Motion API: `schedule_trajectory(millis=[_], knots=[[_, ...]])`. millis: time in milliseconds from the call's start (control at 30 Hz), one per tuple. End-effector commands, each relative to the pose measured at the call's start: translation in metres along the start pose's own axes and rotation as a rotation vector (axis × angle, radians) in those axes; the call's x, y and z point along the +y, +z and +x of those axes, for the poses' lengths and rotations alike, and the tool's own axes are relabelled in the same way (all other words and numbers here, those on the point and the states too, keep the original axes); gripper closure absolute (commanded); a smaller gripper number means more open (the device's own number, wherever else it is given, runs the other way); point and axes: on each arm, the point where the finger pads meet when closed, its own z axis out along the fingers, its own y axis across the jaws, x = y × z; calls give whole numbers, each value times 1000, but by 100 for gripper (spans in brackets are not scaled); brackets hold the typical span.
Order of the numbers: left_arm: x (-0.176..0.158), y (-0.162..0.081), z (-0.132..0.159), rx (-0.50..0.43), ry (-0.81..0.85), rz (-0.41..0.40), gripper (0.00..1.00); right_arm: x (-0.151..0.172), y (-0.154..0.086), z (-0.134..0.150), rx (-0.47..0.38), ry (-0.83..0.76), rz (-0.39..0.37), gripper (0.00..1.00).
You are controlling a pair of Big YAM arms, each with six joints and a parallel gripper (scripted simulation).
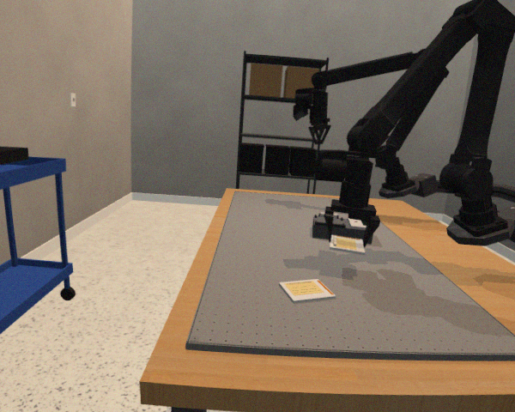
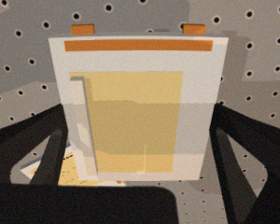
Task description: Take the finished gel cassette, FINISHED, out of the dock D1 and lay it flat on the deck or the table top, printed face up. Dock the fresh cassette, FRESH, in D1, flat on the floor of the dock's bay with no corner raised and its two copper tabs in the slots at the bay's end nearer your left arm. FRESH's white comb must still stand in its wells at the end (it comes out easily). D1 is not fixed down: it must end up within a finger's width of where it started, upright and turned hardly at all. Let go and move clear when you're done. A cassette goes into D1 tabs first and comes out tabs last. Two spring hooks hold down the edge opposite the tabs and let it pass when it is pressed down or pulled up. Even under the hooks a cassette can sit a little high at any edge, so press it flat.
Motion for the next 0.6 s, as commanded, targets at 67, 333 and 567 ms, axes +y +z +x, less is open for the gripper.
schedule_trajectory(millis=[67,333,567], knots=[[-2,3,1,-2,4,2,100,-4,-25,-19,-45,11,18,0],[-7,10,1,-9,-1,29,100,-4,-25,-19,-45,11,18,0],[-8,11,1,-9,-1,29,100,-4,-25,-19,-45,11,18,0]])
